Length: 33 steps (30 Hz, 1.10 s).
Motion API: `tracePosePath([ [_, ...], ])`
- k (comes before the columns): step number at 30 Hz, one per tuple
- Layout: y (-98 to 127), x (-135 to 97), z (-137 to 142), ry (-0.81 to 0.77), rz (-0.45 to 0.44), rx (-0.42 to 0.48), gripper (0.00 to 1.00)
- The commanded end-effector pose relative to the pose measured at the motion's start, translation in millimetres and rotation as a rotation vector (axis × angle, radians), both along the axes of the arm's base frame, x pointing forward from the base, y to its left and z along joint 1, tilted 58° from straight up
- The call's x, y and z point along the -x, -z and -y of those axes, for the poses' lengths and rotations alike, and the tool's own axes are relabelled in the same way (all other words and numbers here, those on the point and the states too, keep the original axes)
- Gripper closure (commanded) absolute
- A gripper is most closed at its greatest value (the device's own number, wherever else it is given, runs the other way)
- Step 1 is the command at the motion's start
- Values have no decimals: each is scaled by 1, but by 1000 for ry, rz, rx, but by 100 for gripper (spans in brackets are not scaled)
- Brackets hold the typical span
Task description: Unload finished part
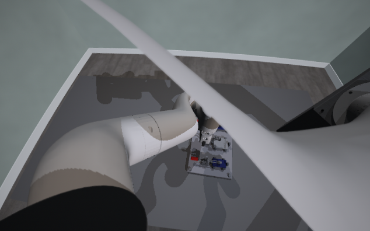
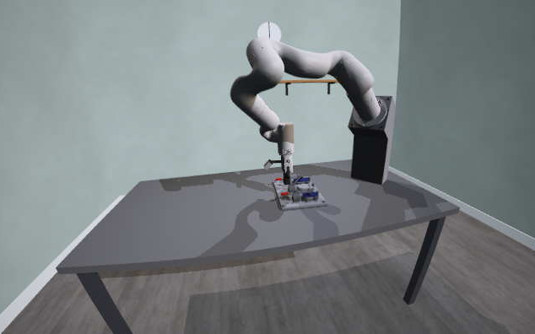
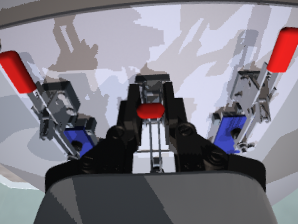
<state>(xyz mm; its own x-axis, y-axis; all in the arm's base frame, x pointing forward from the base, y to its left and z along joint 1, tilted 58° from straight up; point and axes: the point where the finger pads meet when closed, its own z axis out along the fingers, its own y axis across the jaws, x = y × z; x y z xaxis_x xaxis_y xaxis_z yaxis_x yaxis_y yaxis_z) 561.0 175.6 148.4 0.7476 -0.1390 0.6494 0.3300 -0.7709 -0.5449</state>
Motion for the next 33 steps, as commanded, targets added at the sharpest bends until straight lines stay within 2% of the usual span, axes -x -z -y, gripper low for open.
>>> tracePosePath([
  [1, 2, 3, 0, 0, 0, 0, 100],
  [33, 11, 16, -1, 0, 0, 0, 100],
])
